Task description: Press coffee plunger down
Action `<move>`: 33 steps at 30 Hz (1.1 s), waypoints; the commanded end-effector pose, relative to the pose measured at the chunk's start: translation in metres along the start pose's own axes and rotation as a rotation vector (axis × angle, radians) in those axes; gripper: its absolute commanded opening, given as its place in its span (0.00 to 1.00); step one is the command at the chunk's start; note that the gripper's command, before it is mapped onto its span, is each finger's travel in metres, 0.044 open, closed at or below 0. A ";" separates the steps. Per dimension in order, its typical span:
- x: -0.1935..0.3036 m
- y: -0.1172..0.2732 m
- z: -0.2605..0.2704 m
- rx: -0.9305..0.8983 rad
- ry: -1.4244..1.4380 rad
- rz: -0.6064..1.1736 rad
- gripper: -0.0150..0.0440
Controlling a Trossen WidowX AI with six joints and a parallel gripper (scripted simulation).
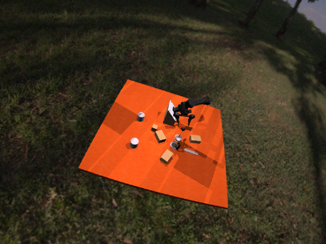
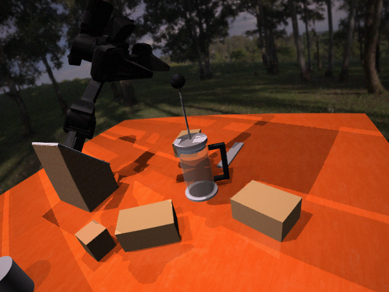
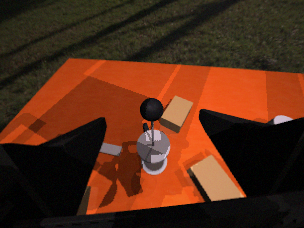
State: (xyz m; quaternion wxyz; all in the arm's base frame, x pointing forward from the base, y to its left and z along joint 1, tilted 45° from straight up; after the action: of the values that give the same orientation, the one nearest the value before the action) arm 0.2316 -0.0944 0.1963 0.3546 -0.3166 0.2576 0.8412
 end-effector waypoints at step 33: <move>0.004 -0.041 0.001 0.006 0.005 -0.009 0.78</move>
State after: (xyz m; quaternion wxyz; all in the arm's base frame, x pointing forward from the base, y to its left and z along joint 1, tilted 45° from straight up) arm 0.2597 -0.0672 0.1865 0.3568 -0.3219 0.2587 0.8380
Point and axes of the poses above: the point midway between the two fingers, 35 mm back from their tips, its own y axis back along the fingers, its own z axis across the jaws, x = y × z, the point moved 10 cm from there along y, back along the fingers, and after that the axes turned 2 degrees about y, right-handed, at the moved point
